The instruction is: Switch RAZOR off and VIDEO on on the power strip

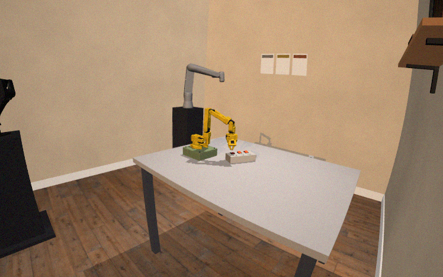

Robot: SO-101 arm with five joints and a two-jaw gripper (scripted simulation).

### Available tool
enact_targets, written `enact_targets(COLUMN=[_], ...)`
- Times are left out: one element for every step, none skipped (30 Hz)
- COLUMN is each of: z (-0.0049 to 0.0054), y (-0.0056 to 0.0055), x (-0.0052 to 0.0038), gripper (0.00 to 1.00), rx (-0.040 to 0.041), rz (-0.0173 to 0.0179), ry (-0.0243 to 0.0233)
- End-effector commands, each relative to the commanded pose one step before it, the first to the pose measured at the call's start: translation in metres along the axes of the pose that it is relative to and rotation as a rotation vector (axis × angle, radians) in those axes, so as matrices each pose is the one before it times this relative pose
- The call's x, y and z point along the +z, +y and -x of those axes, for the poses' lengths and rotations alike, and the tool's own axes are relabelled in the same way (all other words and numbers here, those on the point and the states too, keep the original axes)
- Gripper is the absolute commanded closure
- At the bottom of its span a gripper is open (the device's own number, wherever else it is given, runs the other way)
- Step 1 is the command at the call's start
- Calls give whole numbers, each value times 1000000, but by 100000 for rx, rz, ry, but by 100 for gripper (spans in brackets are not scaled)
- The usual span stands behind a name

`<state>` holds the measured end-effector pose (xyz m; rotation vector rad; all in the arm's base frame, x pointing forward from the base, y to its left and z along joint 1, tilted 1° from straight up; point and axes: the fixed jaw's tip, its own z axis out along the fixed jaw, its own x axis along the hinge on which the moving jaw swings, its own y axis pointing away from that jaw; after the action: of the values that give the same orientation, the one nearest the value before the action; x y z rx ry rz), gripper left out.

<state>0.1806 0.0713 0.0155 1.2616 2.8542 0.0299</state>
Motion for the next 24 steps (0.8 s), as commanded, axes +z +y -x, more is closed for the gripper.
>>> enact_targets(z=[53,9,12,16,21,26,31,37,43,50,57,0,0,65,72,81,89,98,107,116,126,136,146,156], y=[-1504,-3,-7,-7,-11,-12,-16,-17,-22,-24,-30,0,0,-31,-38,-40,-47,-50,-58,-61,-69,-74,-83,-88], x=[1713,-3,-3,-6,-6,-8,-9,-12,-13,-16,-17,0,0,-20,-22,-25,-27,-31,-32,-37,-38,-43,-45,-49], gripper=[100,100,100,100,100,100,100,100,100,100,100,100,100,100,100,100,100,100,100,100,100,100,100,100], rx=[1118,-28,-39,-52,-66,-82,-99,-118,-138,-159,-182,0,0,-206,-232,-258,-286,-315,-345,-376,-408,-441,-475,-509], rz=[-1660,0,-1,0,-1,0,-1,0,-1,0,-1,0,0,0,-1,0,-1,0,-1,0,-1,0,-2,-1], ry=[746,0,0,0,0,0,0,0,0,0,0,0,0,-1,0,-1,0,-1,0,-1,0,-1,0,-1])
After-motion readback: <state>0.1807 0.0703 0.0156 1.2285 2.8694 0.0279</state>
